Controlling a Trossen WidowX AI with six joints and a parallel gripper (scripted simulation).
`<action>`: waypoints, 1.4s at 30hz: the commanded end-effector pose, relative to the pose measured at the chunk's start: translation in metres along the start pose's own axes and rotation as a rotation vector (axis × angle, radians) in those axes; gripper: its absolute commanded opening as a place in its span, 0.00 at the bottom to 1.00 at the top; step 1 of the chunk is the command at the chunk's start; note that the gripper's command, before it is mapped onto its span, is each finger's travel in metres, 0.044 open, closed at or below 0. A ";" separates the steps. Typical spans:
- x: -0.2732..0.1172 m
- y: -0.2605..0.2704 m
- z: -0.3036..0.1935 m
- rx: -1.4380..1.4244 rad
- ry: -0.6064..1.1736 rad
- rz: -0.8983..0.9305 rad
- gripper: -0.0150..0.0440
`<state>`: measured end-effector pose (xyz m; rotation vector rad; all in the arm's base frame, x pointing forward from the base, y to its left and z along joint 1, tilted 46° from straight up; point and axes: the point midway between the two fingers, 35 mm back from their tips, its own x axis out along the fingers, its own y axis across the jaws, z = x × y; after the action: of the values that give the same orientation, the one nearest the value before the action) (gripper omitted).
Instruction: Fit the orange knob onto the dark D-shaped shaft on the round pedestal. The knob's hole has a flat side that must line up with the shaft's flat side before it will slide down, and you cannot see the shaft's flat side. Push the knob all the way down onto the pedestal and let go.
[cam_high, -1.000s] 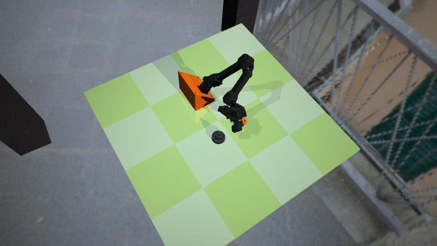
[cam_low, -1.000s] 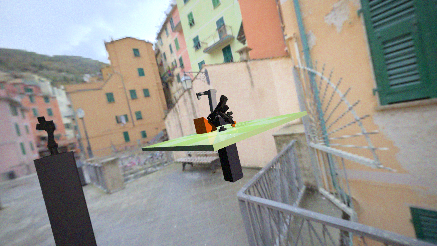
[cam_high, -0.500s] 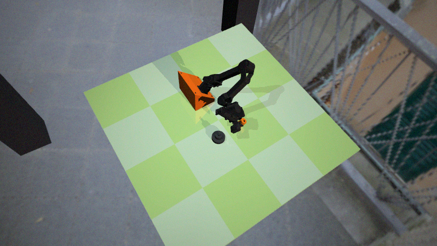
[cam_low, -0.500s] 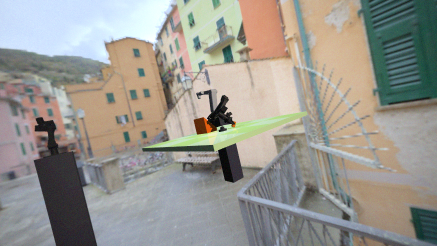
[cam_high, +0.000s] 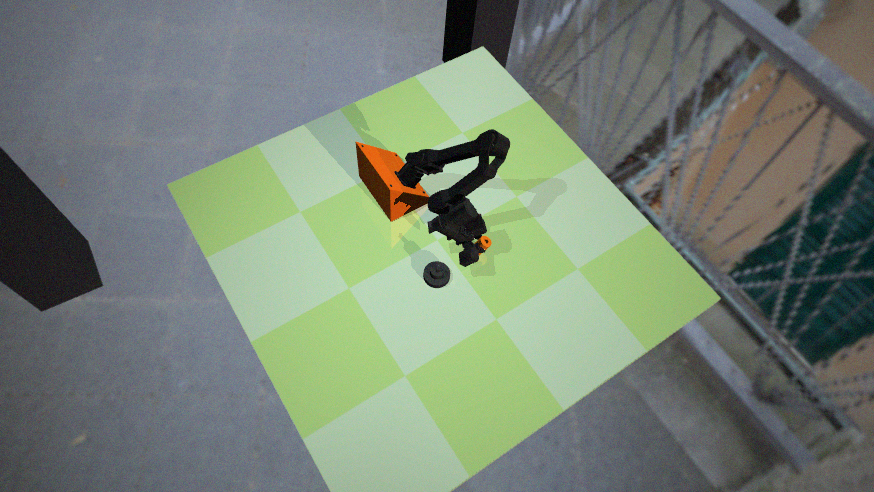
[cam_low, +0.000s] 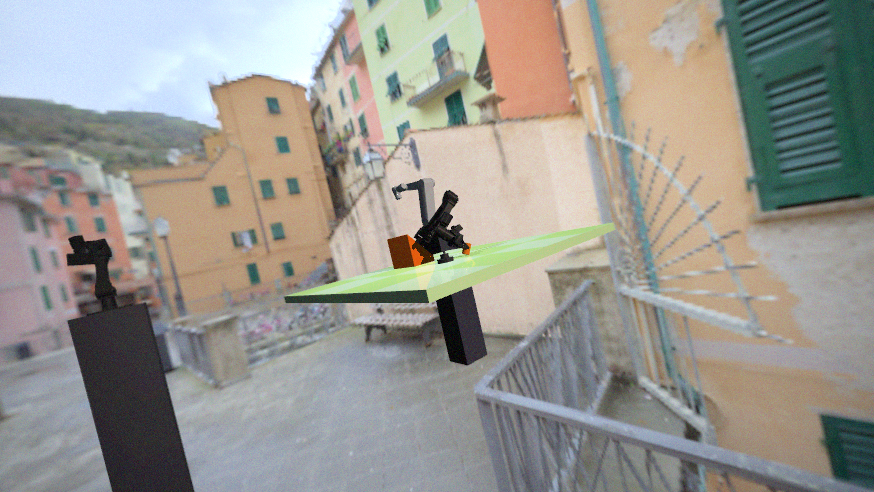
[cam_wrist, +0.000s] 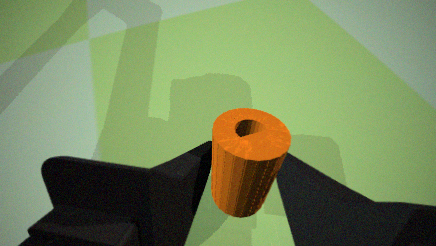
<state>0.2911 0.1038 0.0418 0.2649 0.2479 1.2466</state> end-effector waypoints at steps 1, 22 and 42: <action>-0.001 0.002 0.000 0.007 0.011 0.004 0.56; -0.004 0.002 -0.003 0.017 0.025 -0.002 0.65; -0.004 0.002 -0.003 0.017 0.025 -0.002 0.69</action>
<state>0.2869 0.1014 0.0392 0.2602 0.2777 1.2488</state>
